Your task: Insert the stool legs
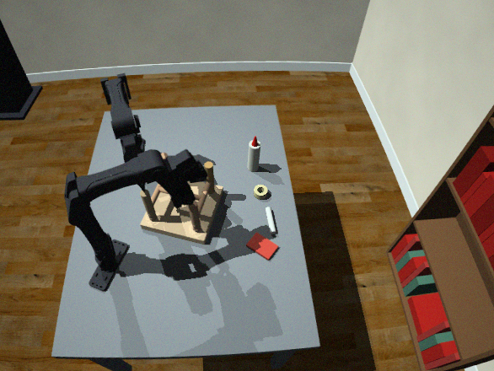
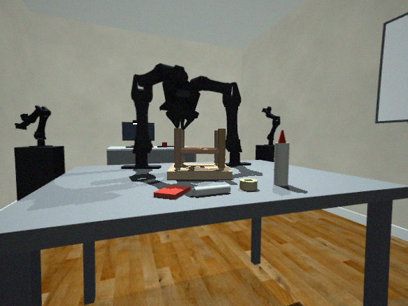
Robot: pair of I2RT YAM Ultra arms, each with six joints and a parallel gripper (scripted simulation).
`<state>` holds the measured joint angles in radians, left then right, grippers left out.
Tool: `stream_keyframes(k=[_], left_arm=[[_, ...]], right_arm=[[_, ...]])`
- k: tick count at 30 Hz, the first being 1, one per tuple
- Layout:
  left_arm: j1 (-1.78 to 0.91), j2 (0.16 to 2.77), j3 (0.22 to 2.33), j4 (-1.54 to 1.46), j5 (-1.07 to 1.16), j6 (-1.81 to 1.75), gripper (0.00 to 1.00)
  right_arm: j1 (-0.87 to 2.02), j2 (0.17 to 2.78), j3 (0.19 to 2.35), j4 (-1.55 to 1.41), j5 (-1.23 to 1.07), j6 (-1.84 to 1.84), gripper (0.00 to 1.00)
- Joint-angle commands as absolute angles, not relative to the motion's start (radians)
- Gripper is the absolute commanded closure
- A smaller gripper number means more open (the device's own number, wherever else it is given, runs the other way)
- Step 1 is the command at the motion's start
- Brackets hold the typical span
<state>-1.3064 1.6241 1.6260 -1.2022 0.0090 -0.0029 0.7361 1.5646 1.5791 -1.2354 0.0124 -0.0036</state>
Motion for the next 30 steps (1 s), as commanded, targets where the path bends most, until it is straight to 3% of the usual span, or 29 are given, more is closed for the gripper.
stream_keyframes(k=[1,14,15,30], left_arm=[[-1.306,1.673,1.579,-1.307,0.001,-0.002,1.0],[-1.296,1.63,1.463,-1.293,0.013,0.011,1.0],[-1.31,1.599,1.581,-1.133,0.033,0.004,1.0],[-1.306,1.656,1.541,-1.242,0.02,0.001,1.0]], right_arm=[[0.736,1.611,1.528,-1.33,0.003,-0.003,1.0],[0.745,1.621,1.455,-1.361,0.01,0.009,1.0],[0.732,1.544,1.582,-1.233,0.04,-0.001,1.0],[0.736,1.608,1.518,-1.321,0.027,-0.001,1.0]])
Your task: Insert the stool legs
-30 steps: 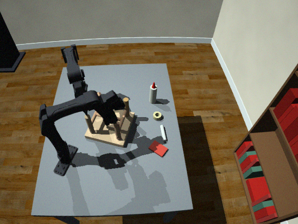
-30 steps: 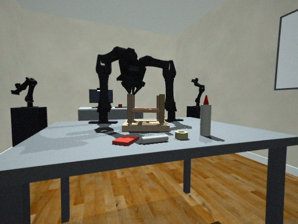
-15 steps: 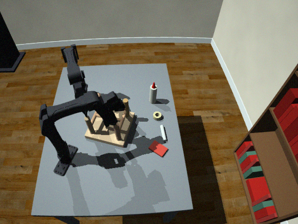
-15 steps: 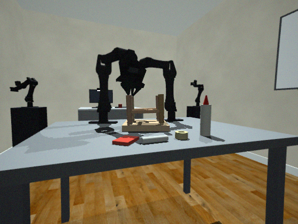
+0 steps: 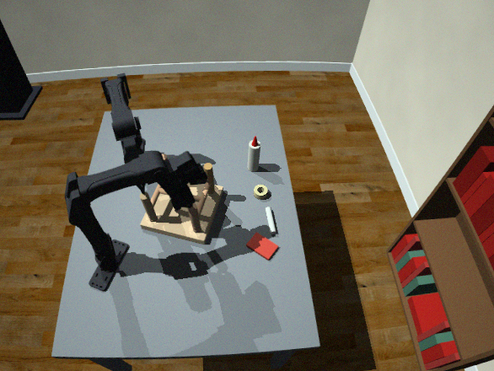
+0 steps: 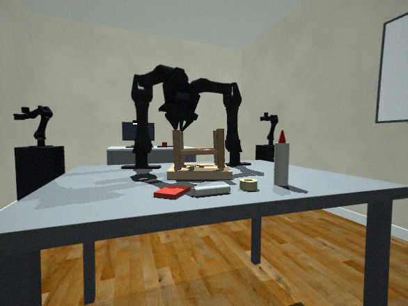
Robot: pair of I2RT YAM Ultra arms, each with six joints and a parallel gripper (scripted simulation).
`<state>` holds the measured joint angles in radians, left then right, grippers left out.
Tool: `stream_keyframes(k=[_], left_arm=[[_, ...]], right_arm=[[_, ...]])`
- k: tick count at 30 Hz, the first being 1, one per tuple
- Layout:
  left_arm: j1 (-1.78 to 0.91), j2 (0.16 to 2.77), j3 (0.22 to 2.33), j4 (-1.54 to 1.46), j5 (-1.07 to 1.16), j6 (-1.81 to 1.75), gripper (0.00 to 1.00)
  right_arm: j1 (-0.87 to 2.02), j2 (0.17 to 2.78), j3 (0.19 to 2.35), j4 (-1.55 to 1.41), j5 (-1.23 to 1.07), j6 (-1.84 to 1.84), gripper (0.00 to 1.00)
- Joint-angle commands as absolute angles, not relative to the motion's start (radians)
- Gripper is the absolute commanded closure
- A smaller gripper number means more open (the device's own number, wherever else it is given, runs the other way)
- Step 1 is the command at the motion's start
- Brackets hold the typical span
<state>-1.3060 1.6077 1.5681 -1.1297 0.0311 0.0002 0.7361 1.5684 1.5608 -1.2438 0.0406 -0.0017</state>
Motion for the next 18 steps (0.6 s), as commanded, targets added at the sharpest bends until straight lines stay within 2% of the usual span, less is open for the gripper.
stream_keyframes(k=[1,9,18], left_arm=[[-1.306,1.659,1.54,-1.251,0.02,0.001,1.0],[-1.307,1.673,1.534,-1.299,0.018,0.001,1.0],[-1.304,1.596,1.416,-1.244,0.022,0.004,1.0]], right_arm=[[0.736,1.61,1.516,-1.328,0.027,-0.001,1.0],[0.736,1.624,1.51,-1.369,0.024,-0.001,1.0],[0.738,1.601,1.446,-1.374,0.024,0.002,1.0]])
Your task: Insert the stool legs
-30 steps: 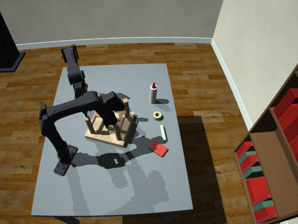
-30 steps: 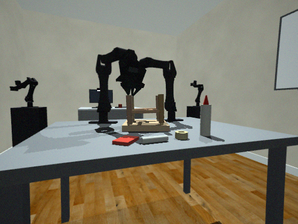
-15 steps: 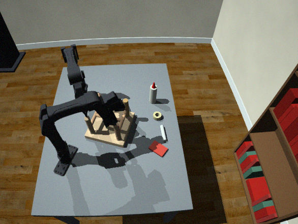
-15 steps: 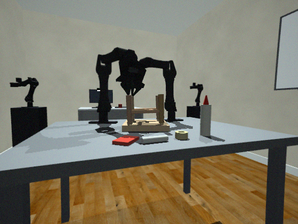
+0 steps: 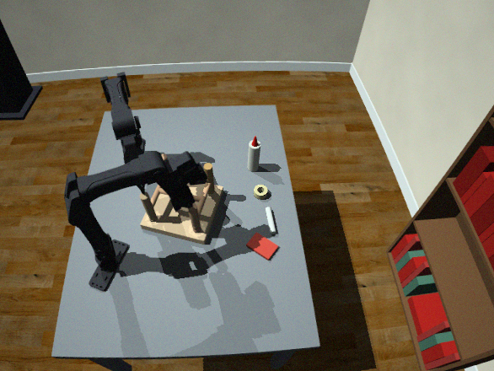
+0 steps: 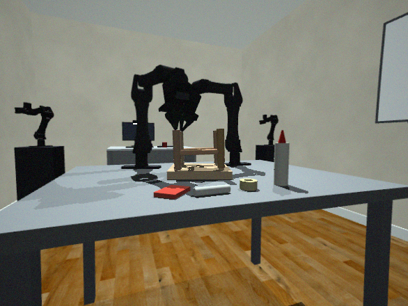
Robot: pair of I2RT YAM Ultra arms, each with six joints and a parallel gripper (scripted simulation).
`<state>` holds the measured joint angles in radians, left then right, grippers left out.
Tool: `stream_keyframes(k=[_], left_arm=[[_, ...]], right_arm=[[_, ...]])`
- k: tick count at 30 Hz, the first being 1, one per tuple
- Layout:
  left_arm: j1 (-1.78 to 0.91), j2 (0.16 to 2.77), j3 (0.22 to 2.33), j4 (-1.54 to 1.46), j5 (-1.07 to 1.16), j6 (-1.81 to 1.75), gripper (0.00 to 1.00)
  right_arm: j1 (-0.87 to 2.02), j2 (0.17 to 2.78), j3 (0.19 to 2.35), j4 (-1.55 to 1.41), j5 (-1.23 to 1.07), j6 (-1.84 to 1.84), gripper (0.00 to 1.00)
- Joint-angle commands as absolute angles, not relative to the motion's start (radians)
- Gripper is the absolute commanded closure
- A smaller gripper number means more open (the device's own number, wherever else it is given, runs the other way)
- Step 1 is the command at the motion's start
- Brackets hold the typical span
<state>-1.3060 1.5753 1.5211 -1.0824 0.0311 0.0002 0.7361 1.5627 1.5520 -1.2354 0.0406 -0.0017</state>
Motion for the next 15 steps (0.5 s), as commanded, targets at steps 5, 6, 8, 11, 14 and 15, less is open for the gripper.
stream_keyframes(k=[5,6,8,11,14,15], left_arm=[[-1.303,1.555,1.375,-1.209,0.023,0.005,1.0],[-1.303,1.544,1.365,-1.201,0.024,0.005,1.0],[-1.303,1.536,1.344,-1.171,0.024,0.006,1.0],[-1.303,1.51,1.316,-1.145,0.024,0.006,1.0],[-1.302,1.485,1.29,-1.121,0.025,0.006,1.0],[-1.302,1.477,1.281,-1.113,0.025,0.006,1.0]], right_arm=[[0.74,1.553,1.388,-1.336,0.027,0.004,1.0],[0.741,1.538,1.375,-1.328,0.028,0.005,1.0],[0.741,1.519,1.35,-1.298,0.029,0.006,1.0],[0.742,1.484,1.316,-1.268,0.031,0.007,1.0],[0.743,1.451,1.284,-1.238,0.032,0.008,1.0],[0.743,1.44,1.274,-1.229,0.032,0.009,1.0]])
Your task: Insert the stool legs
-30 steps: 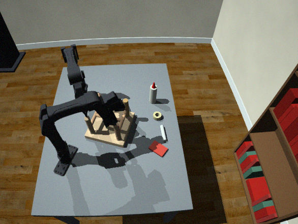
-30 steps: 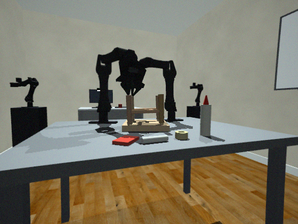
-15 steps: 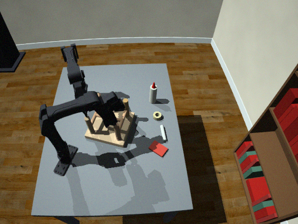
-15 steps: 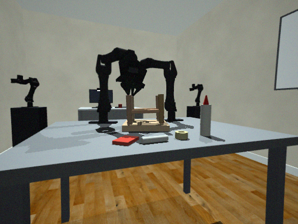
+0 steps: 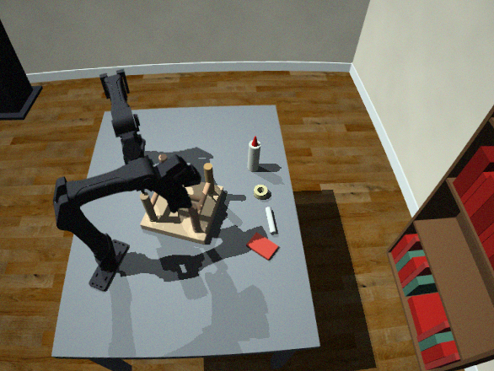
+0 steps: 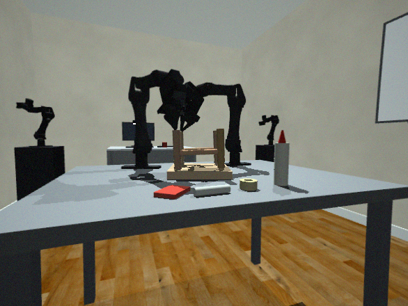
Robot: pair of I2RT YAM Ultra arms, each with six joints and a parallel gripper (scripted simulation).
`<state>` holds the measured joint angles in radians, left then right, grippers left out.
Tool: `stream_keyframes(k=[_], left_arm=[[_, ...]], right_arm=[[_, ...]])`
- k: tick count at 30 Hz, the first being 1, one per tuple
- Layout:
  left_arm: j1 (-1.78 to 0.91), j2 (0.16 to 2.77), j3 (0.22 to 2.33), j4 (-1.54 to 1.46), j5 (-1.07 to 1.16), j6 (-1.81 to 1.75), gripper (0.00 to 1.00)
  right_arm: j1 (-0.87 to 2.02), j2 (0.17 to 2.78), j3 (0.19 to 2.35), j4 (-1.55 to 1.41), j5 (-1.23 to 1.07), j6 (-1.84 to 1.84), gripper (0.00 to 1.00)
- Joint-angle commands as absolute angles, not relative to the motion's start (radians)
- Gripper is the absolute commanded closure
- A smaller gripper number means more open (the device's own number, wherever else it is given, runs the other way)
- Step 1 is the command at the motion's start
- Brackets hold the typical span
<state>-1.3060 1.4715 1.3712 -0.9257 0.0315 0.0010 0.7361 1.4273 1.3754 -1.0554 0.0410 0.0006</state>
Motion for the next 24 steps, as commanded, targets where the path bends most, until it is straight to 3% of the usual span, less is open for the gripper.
stream_keyframes(k=[1,6,7,24], left_arm=[[-1.302,1.469,1.273,-1.106,0.025,0.007,1.0],[-1.302,1.442,1.234,-1.073,0.025,0.007,1.0],[-1.31,1.433,1.34,-0.911,0.025,0.003,1.0],[-1.307,1.481,1.287,-1.029,0.02,0.002,1.0]], right_arm=[[0.743,1.43,1.264,-1.22,0.033,0.009,1.0],[0.744,1.389,1.222,-1.179,0.034,0.011,1.0],[0.727,1.382,1.349,-0.996,0.042,0.004,1.0],[0.735,1.425,1.284,-1.097,0.031,0.003,1.0]])
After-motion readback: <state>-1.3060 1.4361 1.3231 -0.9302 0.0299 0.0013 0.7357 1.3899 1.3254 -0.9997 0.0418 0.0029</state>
